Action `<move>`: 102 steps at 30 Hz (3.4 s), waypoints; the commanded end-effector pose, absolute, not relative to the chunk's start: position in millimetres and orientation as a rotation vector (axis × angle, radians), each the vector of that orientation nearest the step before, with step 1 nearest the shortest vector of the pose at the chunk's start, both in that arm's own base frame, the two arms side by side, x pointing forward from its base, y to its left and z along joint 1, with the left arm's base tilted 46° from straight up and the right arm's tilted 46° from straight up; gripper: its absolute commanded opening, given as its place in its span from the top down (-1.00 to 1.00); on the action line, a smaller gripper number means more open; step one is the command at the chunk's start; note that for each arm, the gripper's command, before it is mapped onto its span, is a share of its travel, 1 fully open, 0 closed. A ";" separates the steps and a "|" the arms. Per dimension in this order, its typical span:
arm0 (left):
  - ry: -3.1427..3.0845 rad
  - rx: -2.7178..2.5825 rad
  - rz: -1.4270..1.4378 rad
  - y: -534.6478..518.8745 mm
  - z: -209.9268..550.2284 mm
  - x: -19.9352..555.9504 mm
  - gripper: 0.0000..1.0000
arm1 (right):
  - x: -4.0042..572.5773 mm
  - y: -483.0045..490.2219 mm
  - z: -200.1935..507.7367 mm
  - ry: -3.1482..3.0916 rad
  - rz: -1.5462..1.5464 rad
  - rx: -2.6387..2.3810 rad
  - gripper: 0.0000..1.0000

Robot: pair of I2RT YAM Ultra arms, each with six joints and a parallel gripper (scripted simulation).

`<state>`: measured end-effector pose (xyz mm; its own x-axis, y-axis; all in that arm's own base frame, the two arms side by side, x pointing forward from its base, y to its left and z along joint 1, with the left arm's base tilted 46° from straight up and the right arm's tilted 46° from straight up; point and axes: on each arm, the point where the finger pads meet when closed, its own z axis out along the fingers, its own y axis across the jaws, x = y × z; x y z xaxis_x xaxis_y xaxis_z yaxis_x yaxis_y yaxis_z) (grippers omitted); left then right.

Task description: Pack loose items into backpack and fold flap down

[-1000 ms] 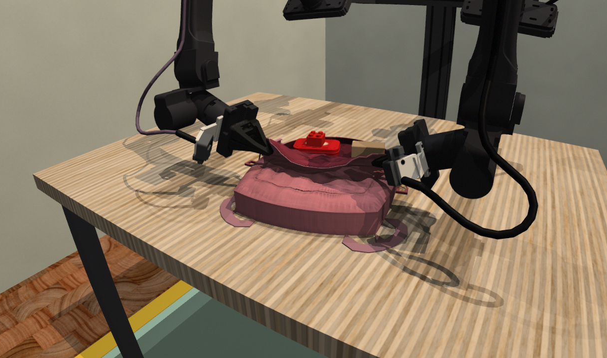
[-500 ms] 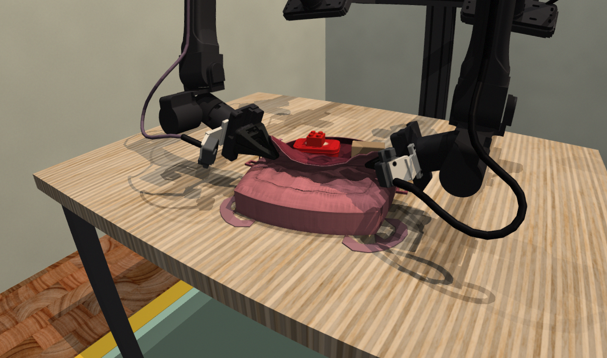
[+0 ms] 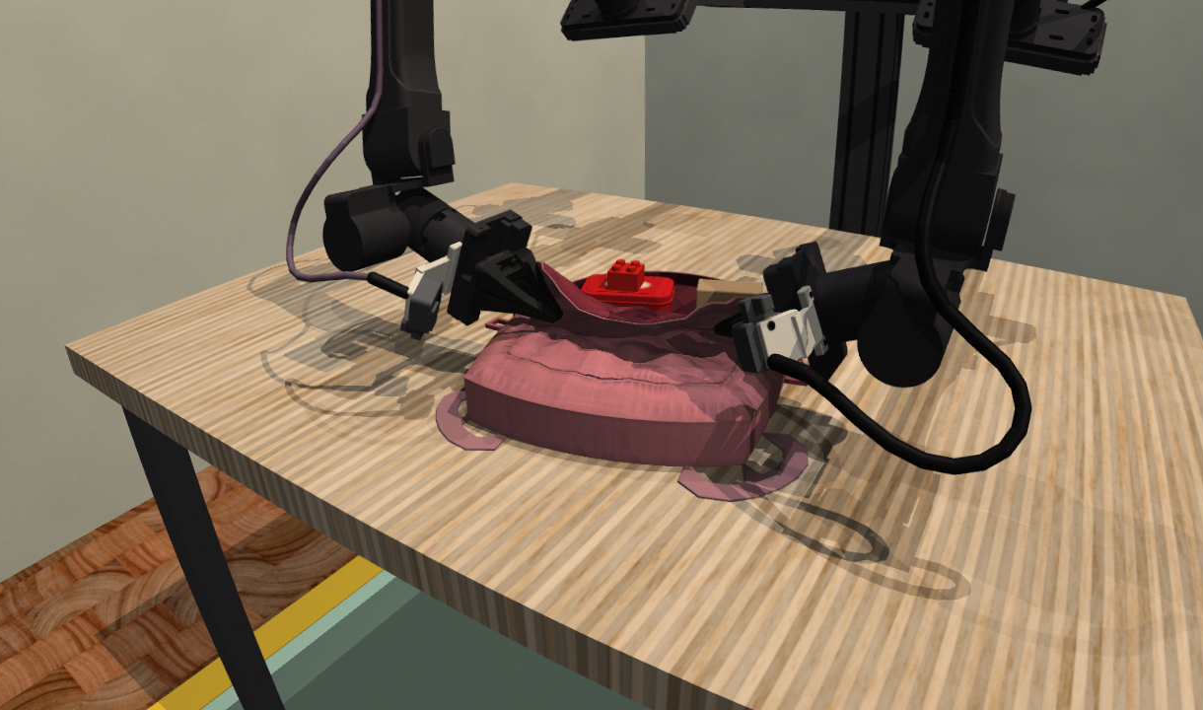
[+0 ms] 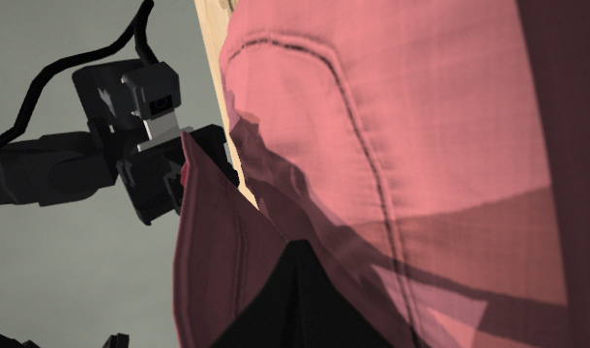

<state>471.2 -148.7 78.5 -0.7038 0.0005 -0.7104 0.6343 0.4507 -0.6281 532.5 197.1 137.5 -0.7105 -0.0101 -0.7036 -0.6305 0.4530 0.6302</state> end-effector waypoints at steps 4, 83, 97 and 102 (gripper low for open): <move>2.039 0.546 -1.269 -153.2 83.8 470.8 1.00 | 531.7 202.7 145.6 2.050 1.267 -0.557 1.00; 2.039 0.546 -1.269 -153.9 89.2 465.0 1.00 | 524.7 208.0 167.6 2.020 1.267 -0.587 1.00; 2.009 0.573 -1.227 -159.8 90.7 452.9 1.00 | 513.9 197.7 154.6 2.016 1.260 -0.581 1.00; 1.970 0.599 -1.181 -162.1 89.5 443.1 1.00 | 503.7 196.8 154.7 1.994 1.255 -0.599 1.00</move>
<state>447.5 -153.4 80.3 -0.6766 0.0073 -0.7363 0.6529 0.4684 -0.5953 514.1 196.0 138.2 -0.6997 -0.0169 -0.7143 -0.6423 0.4529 0.6184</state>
